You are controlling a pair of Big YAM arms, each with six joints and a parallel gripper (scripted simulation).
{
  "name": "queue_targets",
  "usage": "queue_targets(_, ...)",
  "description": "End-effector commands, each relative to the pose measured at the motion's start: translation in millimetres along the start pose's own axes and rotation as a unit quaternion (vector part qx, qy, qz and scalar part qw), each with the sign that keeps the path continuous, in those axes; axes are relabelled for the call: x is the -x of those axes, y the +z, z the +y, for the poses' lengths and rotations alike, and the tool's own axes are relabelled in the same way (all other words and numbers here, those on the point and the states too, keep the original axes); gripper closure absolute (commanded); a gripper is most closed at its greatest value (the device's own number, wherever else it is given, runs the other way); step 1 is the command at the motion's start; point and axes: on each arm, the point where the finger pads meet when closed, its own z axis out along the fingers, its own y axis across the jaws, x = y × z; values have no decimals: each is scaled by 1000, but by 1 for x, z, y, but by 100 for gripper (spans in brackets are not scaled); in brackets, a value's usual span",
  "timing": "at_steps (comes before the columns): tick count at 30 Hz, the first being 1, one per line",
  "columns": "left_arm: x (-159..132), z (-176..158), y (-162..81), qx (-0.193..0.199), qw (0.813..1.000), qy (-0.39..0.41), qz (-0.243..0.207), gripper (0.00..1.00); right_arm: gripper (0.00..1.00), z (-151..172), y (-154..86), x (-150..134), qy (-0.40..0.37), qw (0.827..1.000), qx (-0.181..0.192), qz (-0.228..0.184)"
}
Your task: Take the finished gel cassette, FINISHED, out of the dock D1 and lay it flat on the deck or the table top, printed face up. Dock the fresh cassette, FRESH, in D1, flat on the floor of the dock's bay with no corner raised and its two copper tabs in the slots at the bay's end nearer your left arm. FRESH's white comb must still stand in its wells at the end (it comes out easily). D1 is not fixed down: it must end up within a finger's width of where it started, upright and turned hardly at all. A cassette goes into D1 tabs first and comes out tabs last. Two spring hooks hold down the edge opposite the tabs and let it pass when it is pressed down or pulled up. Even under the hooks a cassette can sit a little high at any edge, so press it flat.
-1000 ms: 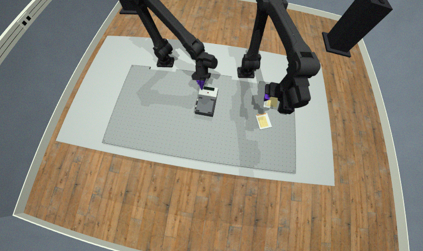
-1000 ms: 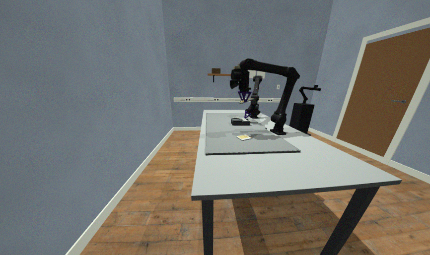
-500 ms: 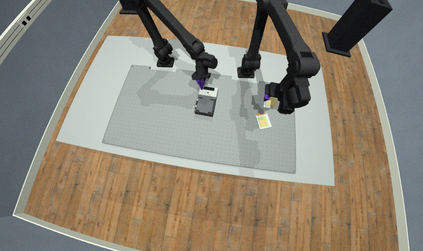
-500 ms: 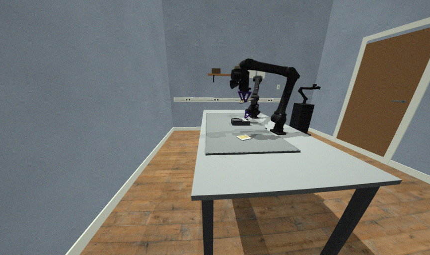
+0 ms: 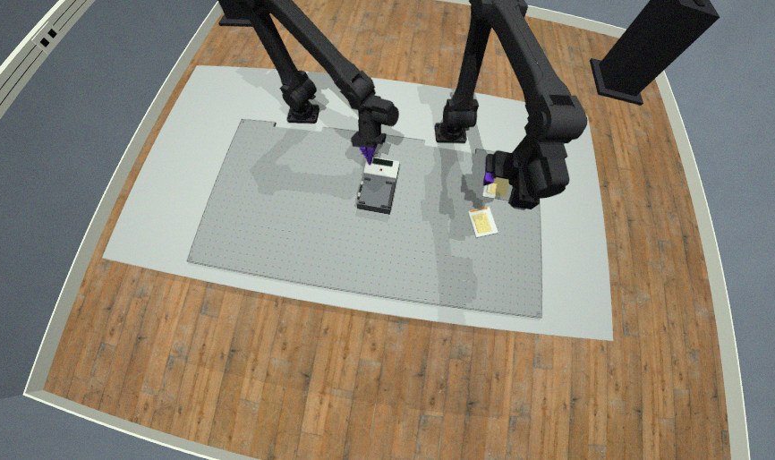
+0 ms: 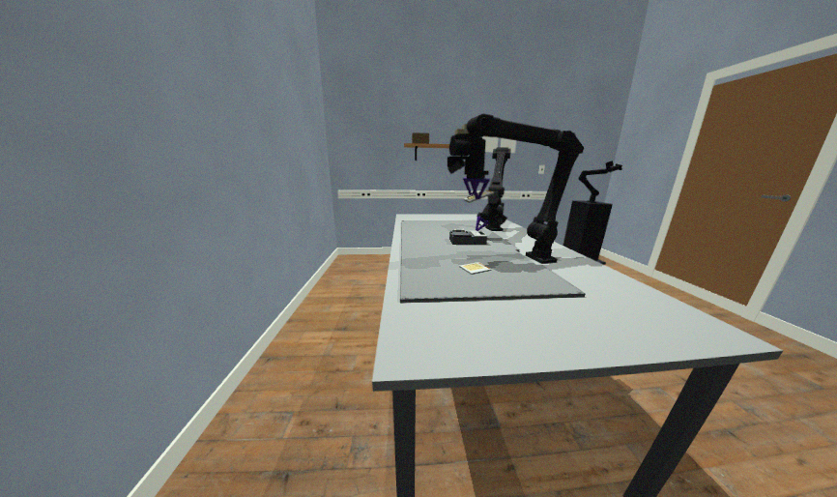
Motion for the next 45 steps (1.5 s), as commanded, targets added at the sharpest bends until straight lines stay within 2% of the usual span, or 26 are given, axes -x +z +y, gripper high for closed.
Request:
queue_targets(1,8,4,-20,6,1000,-6,-18,100,100,43,38,41,-34,996,61,-46)
queue_targets(23,8,4,-20,6,1000,-6,-18,100,100,43,38,41,-34,996,61,-46)
queue_targets(27,17,-12,-12,-5,998,60,-22,100,100,43,38,41,-34,996,61,-46)
queue_targets(29,17,-12,-12,-5,998,60,-22,100,100,43,38,41,-34,996,61,-46)
queue_targets(31,22,-20,-8,-11,995,92,-24,100,100,43,38,41,-34,996,61,-46)
queue_targets(37,32,-46,4,-26,981,189,-36,100,100,43,38,41,-34,996,61,-46)
queue_targets(39,35,-54,8,-27,980,195,-36,100,100,43,38,41,-34,996,61,-46)
queue_targets(43,40,-72,17,-36,964,259,-47,100,100,43,38,41,-34,996,61,-46)
queue_targets(45,41,-76,19,-36,964,259,-47,100,100,43,38,41,-34,996,61,-46)
